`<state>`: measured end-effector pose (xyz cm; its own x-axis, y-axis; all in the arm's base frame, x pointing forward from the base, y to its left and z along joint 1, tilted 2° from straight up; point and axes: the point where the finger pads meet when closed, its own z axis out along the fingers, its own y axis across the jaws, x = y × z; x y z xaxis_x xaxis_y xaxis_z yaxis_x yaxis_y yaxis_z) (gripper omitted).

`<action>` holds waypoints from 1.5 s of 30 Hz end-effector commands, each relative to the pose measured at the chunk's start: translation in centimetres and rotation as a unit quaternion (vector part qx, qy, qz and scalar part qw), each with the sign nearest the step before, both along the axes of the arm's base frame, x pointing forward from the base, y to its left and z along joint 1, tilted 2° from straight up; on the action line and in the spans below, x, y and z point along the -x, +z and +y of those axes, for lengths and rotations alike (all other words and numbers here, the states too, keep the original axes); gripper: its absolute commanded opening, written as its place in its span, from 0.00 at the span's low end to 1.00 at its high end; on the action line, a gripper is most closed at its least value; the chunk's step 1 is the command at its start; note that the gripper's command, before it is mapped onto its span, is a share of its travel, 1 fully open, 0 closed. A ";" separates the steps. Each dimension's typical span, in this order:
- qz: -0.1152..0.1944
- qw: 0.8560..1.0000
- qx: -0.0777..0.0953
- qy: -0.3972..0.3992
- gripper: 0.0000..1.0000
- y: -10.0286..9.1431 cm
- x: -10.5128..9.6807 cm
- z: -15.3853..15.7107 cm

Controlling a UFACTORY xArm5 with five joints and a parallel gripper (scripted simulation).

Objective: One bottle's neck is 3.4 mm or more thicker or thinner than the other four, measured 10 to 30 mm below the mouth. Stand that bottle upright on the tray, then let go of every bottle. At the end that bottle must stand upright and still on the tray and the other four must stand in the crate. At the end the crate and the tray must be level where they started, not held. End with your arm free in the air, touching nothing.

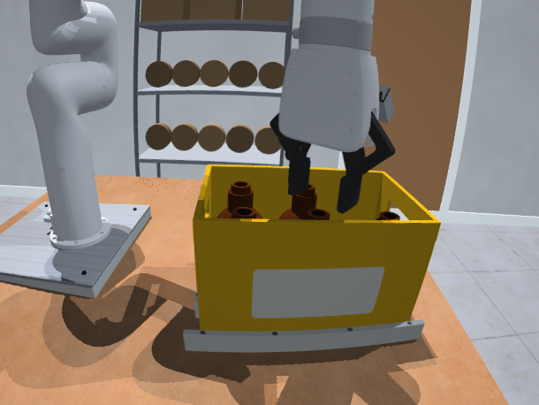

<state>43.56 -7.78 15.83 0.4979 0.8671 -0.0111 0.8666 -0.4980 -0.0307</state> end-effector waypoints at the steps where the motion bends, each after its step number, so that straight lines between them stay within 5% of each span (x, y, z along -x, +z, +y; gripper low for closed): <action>1: 0.000 1.000 0.000 0.000 0.65 0.9 -0.1 0.0; 13: 0.000 1.000 0.000 0.000 0.65 4.2 -0.2 0.0; 25: 0.000 1.000 0.000 0.000 0.65 4.9 -0.2 0.0; 26: 0.000 1.000 0.000 0.000 0.00 4.9 -0.2 0.0; 45: 0.000 1.000 0.000 0.000 0.00 4.9 -0.2 0.0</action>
